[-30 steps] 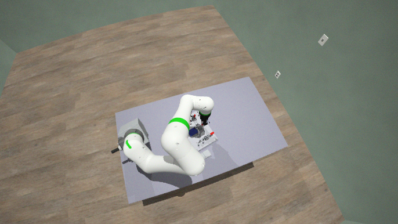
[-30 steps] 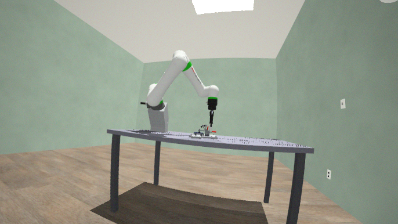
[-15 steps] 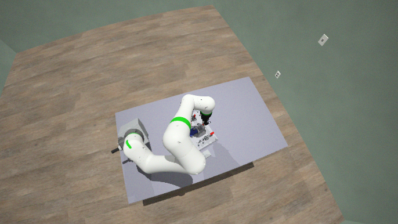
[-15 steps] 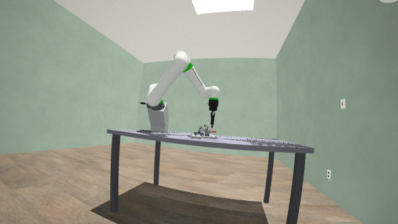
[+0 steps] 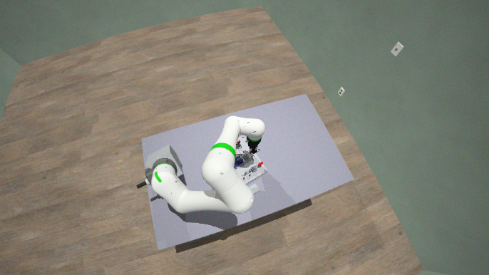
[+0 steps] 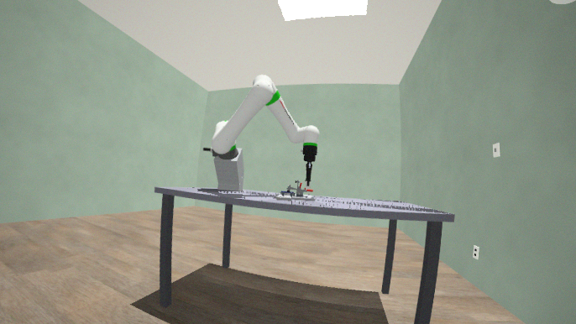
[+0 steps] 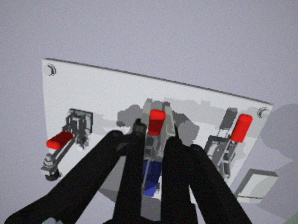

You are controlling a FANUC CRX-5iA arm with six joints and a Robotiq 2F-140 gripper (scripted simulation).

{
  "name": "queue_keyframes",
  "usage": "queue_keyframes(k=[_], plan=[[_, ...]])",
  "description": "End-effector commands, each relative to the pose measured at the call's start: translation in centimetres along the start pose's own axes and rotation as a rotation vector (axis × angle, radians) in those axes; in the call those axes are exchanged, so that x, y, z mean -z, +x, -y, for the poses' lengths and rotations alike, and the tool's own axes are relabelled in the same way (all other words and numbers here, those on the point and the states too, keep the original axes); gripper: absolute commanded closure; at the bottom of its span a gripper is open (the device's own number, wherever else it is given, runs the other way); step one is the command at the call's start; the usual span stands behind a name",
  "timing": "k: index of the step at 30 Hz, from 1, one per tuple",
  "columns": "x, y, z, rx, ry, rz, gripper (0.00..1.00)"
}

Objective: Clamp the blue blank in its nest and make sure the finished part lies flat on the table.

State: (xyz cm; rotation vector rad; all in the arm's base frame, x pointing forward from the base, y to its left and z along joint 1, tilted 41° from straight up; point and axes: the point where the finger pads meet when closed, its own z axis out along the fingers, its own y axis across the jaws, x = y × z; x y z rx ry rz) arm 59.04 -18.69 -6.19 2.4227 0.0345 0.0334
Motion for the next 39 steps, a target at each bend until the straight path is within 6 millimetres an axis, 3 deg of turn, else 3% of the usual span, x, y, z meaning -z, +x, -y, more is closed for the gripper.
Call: queue_keyframes(k=[1, 39], plan=[[-0.18, 0.07, 0.01, 0.0, 0.0, 0.001, 1.0], [-1.15, 0.53, 0.01, 0.0, 0.0, 0.001, 1.0]])
